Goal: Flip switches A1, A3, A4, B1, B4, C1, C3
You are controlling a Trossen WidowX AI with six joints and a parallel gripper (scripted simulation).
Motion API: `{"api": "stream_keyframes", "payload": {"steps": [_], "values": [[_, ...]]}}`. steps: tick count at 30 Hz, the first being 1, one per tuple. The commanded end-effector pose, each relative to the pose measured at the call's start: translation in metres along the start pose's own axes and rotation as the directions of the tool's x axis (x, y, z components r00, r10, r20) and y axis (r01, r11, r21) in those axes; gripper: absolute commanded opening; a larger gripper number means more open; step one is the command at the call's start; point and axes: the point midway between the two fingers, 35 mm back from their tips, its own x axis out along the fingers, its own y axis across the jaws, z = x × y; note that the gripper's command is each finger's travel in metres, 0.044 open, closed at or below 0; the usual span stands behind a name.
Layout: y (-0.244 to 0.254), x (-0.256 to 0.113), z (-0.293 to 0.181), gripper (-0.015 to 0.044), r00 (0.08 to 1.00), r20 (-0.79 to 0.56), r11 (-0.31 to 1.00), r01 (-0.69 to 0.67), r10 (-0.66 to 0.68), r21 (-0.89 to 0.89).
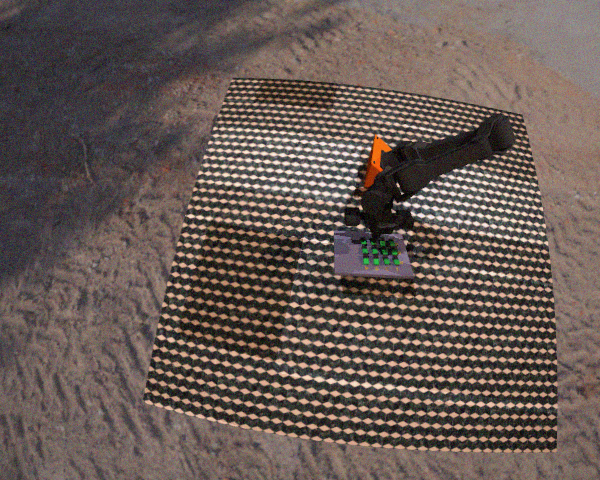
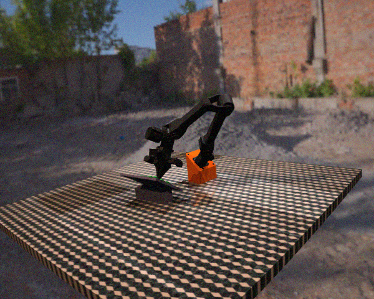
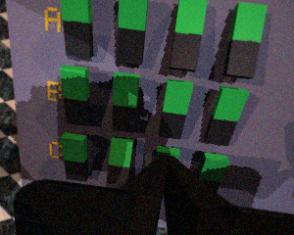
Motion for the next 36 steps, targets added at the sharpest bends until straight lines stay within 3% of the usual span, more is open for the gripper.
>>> {"api": "stream_keyframes", "payload": {"steps": [1,36], "values": [[-0.0009,0.0009,-0.001,0.0,1.0,-0.004,1.0,0.004,-0.004,0.007],[-0.0008,0.0056,-0.0009,0.0,1.0,-0.004,1.0,0.004,-0.004,0.007]]}}
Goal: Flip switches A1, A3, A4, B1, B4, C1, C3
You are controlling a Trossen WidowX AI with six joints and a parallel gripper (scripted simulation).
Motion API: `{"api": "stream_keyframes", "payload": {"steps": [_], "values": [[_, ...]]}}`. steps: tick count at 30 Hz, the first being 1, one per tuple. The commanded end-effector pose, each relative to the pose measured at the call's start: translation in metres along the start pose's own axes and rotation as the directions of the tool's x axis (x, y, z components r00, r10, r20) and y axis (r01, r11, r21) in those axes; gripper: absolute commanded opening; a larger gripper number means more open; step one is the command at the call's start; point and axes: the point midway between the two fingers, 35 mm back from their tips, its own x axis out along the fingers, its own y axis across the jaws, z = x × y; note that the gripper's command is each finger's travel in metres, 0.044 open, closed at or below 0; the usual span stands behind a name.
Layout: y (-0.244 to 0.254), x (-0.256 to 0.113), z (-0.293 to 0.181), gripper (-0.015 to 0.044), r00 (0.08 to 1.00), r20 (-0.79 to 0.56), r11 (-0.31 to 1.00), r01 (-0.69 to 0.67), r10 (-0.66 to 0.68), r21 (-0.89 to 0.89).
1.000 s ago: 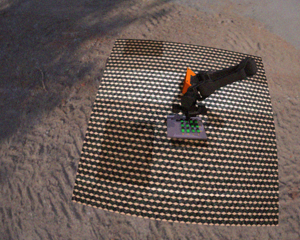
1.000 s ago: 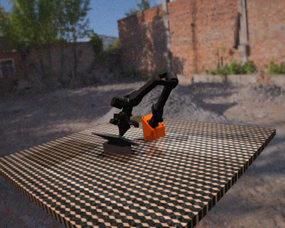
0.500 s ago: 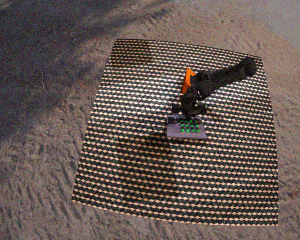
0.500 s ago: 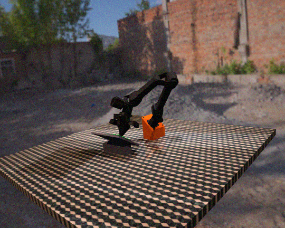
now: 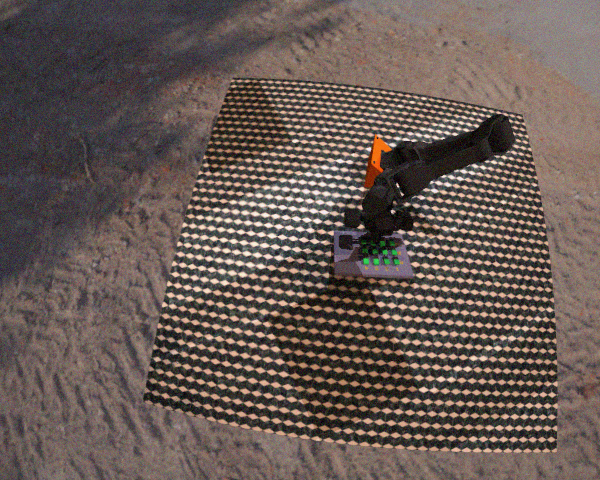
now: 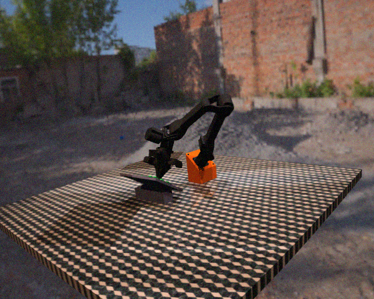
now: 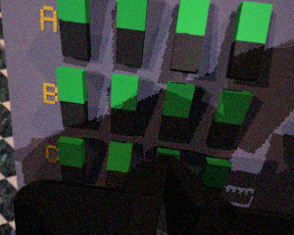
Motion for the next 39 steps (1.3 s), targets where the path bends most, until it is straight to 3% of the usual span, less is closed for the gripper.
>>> {"api": "stream_keyframes", "payload": {"steps": [1,9,16,23,27,39], "values": [[-0.001,0.001,-0.001,0.0,1.0,-0.005,1.0,0.004,-0.004,0.009],[0.0,-0.001,0.0,0.0,1.0,-0.001,1.0,0.001,-0.001,0.001],[-0.002,-0.062,-0.004,0.0,1.0,0.017,1.0,0.008,-0.008,0.01],[-0.001,-0.064,-0.002,0.0,1.0,0.018,1.0,0.007,-0.007,0.01],[0.013,-0.071,0.027,0.0,1.0,0.019,1.0,0.006,-0.007,0.01],[0.013,-0.071,0.027,0.0,1.0,0.019,1.0,0.006,-0.007,0.01]]}}
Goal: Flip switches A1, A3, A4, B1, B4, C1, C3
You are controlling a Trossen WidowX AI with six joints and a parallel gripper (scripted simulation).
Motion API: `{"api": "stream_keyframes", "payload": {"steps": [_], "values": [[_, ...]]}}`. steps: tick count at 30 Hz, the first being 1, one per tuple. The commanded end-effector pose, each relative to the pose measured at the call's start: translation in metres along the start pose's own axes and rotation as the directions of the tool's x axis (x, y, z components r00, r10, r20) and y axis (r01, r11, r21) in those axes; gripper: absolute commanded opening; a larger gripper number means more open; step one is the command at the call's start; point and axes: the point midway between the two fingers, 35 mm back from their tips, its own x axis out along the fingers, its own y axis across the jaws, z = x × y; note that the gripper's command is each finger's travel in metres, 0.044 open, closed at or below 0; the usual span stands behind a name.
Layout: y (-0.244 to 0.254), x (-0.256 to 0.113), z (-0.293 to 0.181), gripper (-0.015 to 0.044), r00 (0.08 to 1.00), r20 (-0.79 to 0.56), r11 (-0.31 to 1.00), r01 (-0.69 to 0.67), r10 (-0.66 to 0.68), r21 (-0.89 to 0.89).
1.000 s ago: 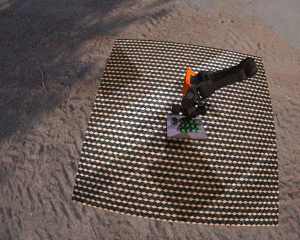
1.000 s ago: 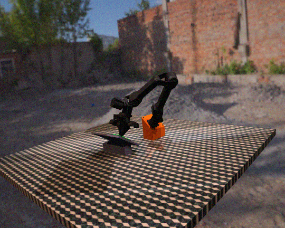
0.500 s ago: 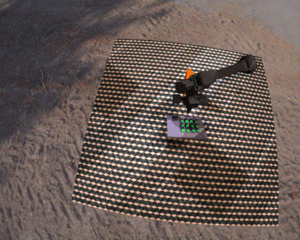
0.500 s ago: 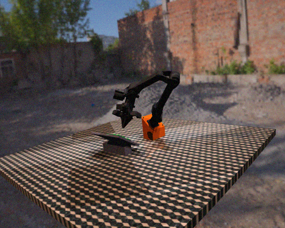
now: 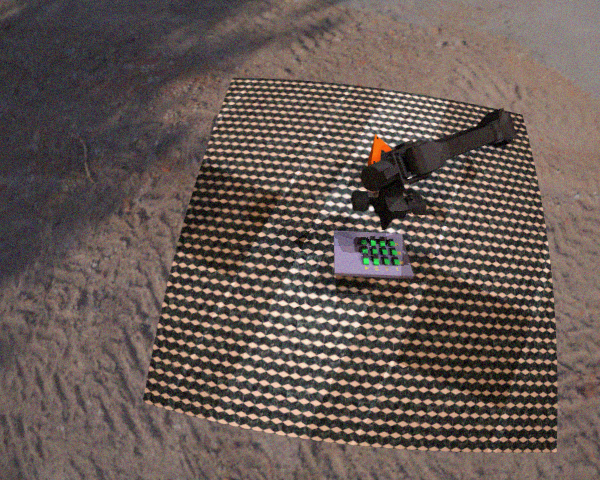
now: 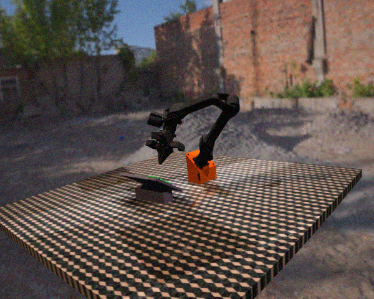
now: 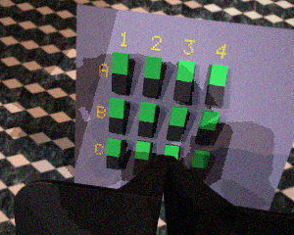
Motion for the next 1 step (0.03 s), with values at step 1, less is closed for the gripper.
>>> {"api": "stream_keyframes", "payload": {"steps": [1], "values": [[0.0013,-0.0006,0.0013,0.0,1.0,0.004,1.0,-0.002,0.002,0.003]]}}
